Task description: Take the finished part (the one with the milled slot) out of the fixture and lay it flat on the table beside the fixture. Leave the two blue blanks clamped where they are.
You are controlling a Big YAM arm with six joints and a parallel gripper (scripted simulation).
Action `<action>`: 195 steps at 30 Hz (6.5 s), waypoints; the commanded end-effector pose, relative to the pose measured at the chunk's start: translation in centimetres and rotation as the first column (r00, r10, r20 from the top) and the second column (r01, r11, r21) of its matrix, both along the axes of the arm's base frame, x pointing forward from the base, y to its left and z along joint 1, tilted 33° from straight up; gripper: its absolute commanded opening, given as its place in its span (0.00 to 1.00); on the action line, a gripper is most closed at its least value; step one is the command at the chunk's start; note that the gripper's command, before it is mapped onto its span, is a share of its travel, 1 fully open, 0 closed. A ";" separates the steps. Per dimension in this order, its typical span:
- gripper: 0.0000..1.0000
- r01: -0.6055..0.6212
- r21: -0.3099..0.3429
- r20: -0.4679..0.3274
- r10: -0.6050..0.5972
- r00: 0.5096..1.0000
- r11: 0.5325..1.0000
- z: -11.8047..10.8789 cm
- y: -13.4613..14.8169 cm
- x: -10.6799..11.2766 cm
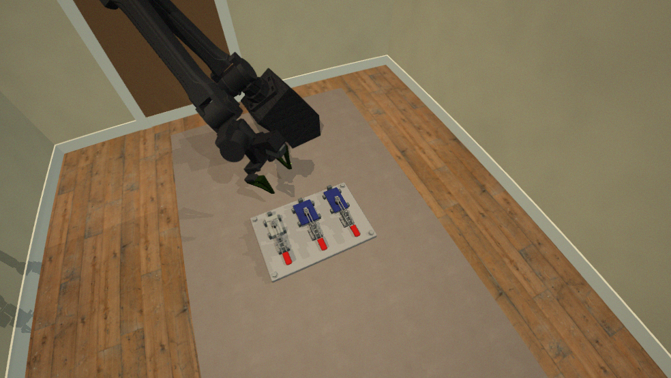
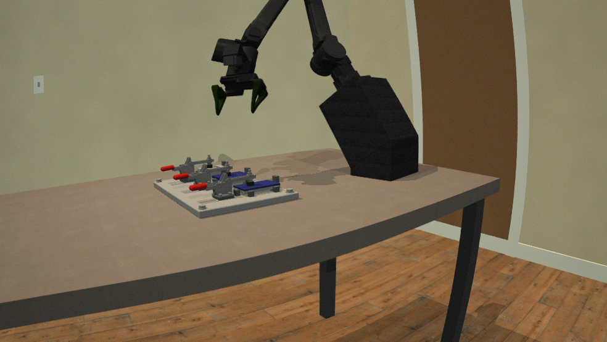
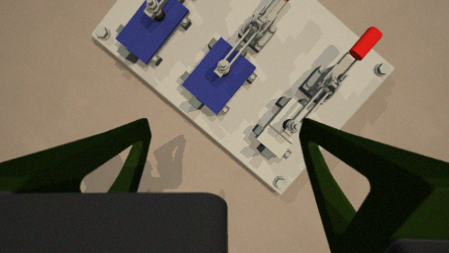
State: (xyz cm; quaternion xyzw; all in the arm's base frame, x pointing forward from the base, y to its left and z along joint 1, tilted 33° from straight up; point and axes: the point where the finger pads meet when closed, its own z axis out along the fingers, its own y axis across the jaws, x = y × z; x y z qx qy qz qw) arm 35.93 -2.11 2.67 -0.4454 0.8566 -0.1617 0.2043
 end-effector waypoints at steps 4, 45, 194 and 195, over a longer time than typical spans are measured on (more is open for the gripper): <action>1.00 0.219 0.014 -0.052 -0.218 0.974 0.976 1.5 -0.2 2.8; 1.00 0.206 0.018 -0.053 -0.204 0.977 0.978 1.9 0.3 2.5; 0.92 0.748 -0.172 0.006 -0.759 0.652 0.641 5.7 -2.7 4.6; 0.92 0.748 -0.172 0.006 -0.759 0.652 0.641 5.7 -2.7 4.6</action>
